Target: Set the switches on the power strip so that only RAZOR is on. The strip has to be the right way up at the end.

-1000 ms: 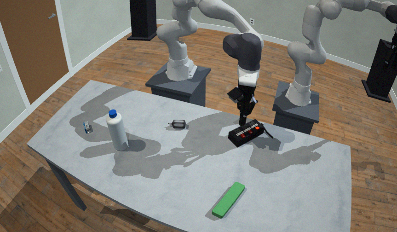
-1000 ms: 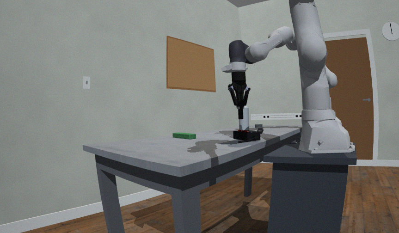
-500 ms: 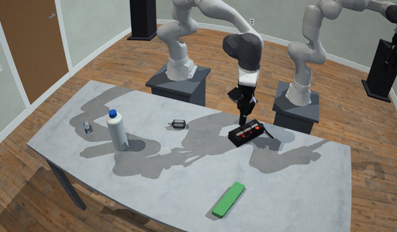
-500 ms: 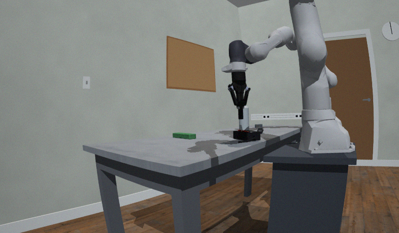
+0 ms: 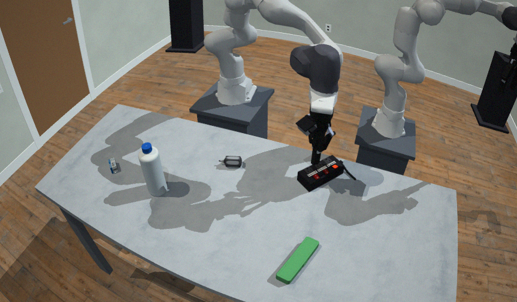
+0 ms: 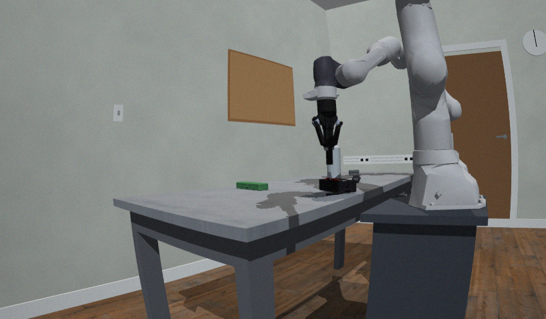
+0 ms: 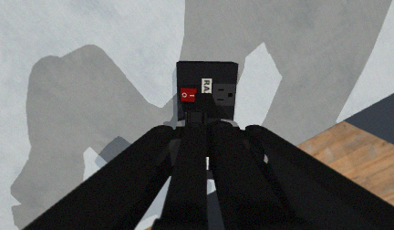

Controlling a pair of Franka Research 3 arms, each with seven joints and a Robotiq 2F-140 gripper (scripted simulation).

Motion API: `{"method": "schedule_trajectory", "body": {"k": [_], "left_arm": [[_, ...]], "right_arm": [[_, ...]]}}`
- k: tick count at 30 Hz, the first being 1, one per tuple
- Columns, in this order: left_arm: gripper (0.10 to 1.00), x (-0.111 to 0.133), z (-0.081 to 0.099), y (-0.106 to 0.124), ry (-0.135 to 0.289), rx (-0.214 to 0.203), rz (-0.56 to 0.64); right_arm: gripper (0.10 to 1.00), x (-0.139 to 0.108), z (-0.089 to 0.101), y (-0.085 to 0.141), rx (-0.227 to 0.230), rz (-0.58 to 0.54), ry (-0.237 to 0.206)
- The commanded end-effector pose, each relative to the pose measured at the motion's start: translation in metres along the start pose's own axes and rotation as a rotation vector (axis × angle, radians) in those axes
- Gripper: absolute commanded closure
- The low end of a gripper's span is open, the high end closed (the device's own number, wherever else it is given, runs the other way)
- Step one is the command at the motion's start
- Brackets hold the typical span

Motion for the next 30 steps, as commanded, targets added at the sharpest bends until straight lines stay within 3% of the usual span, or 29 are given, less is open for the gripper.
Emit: {"method": "schedule_trajectory", "body": {"k": [1,30], "left_arm": [[0.098,0.0,0.0,0.0,0.0,0.0,0.0],[0.098,0.0,0.0,0.0,0.0,0.0,0.0]], "right_arm": [[0.999,0.001,-0.005,-0.001,-0.003,-0.006,-0.002],[0.999,0.001,-0.042,-0.003,-0.003,-0.006,-0.002]]}}
Point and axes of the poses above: on each arm, the point where the finger pads meet when closed, its own z axis back along the fingers, its own y axis across the jaws, x = y × z, the point moved 5 cm from there along z, back along the fingers, and after that the axes turned 10 degrees about z, right-handed, at the moved point
